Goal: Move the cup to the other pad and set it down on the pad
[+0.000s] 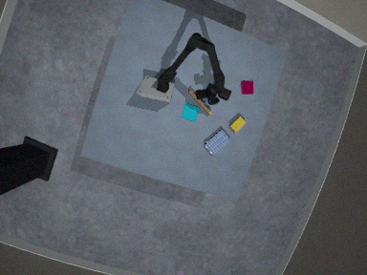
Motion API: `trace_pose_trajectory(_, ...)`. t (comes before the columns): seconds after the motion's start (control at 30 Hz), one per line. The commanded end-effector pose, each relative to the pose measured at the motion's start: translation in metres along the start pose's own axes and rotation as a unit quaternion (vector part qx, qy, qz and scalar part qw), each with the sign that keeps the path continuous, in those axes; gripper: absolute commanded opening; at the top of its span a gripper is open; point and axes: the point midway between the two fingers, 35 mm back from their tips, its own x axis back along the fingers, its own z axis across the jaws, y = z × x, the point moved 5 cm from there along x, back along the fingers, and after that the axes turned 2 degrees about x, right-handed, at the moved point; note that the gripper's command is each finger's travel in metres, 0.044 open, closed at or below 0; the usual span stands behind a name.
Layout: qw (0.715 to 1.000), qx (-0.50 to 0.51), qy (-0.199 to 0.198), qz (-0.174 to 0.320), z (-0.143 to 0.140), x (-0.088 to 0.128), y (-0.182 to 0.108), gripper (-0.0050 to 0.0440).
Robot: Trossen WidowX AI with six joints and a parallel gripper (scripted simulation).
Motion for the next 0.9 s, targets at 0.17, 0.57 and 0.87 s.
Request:
trace_pose_trajectory(0.17,1.0,0.005,0.005,-0.004,0.003,0.0033,-0.0009,0.007)
trace_pose_trajectory(0.57,1.0,0.005,0.005,-0.004,0.003,0.0033,-0.0009,0.0)
trace_pose_trajectory(0.87,1.0,0.004,0.005,-0.004,0.0034,0.009,-0.0003,0.0)
